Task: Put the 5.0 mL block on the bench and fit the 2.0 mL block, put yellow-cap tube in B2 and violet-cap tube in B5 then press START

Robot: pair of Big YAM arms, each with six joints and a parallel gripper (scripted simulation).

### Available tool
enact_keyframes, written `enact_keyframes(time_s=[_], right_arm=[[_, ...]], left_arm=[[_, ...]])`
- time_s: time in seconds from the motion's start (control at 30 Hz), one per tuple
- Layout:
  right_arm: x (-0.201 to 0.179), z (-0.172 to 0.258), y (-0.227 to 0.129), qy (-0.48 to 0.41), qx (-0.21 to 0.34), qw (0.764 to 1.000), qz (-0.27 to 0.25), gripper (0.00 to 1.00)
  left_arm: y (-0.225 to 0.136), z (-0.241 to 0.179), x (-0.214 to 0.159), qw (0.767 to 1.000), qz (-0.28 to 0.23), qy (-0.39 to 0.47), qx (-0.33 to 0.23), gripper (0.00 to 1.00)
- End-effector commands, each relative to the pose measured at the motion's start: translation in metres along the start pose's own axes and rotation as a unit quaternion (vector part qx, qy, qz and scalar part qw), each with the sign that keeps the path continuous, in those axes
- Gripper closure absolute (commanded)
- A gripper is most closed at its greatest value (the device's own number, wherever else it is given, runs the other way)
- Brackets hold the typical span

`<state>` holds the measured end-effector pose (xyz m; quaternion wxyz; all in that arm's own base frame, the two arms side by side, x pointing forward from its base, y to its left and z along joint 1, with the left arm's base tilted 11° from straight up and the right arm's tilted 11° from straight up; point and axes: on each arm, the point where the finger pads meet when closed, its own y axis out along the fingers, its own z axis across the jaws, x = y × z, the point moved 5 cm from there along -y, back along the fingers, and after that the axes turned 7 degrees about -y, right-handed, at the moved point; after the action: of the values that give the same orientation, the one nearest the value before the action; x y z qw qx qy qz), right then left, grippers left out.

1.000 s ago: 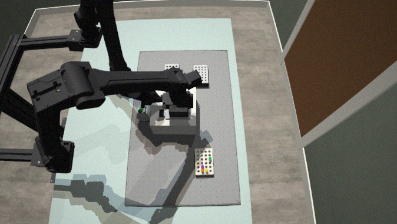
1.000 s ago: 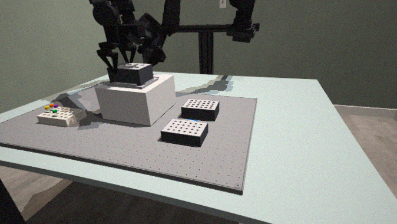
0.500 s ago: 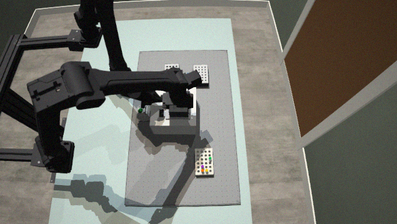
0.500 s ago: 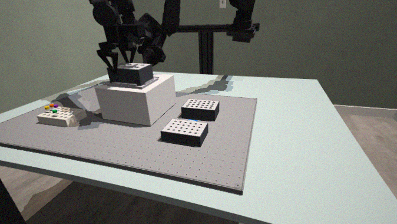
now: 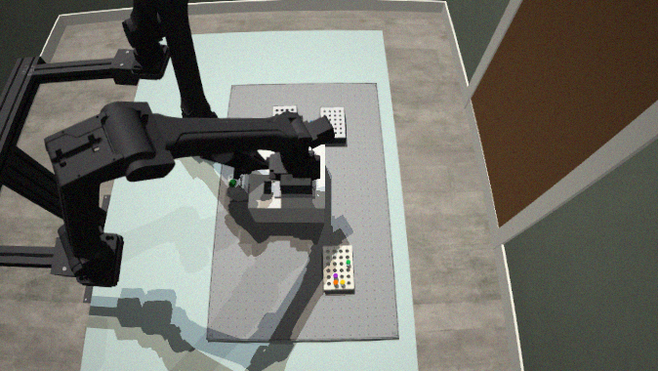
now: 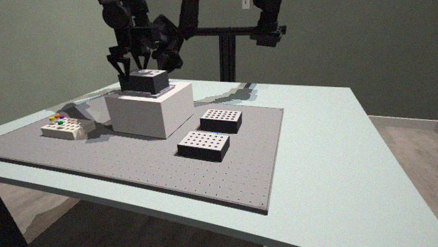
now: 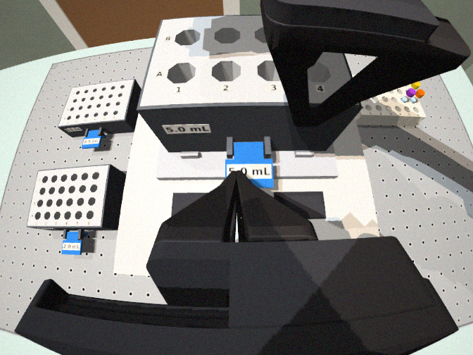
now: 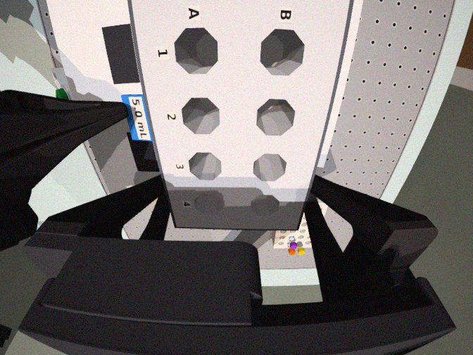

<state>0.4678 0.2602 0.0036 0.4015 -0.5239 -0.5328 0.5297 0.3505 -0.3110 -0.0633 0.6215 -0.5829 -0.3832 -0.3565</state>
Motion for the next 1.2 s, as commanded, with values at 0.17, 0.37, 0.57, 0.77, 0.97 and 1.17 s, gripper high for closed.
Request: enact_keyframes(time_s=[0.17,0.37,0.57,0.77,0.97,1.17], right_arm=[[-0.002,-0.017,-0.024,0.004,-0.029,0.999,-0.013,1.00],[-0.002,-0.017,-0.024,0.004,-0.029,0.999,-0.013,1.00],[-0.002,-0.017,-0.024,0.004,-0.029,0.999,-0.013,1.00],[-0.002,-0.017,-0.024,0.004,-0.029,0.999,-0.013,1.00],[-0.002,-0.017,-0.024,0.004,-0.029,0.999,-0.013,1.00],[0.000,-0.020,-0.024,0.002,-0.019,1.000,-0.010,1.00]], left_arm=[[0.007,-0.010,0.005,1.000,-0.007,-0.023,-0.007,1.00],[0.009,-0.009,0.005,1.000,-0.008,-0.024,-0.006,1.00],[0.010,-0.008,0.006,1.000,-0.009,-0.026,-0.005,1.00],[0.011,-0.007,0.006,1.000,-0.009,-0.026,-0.004,1.00],[0.014,-0.006,0.004,1.000,-0.009,-0.024,-0.002,1.00],[0.000,-0.012,-0.002,1.000,-0.002,-0.006,-0.008,1.00]])
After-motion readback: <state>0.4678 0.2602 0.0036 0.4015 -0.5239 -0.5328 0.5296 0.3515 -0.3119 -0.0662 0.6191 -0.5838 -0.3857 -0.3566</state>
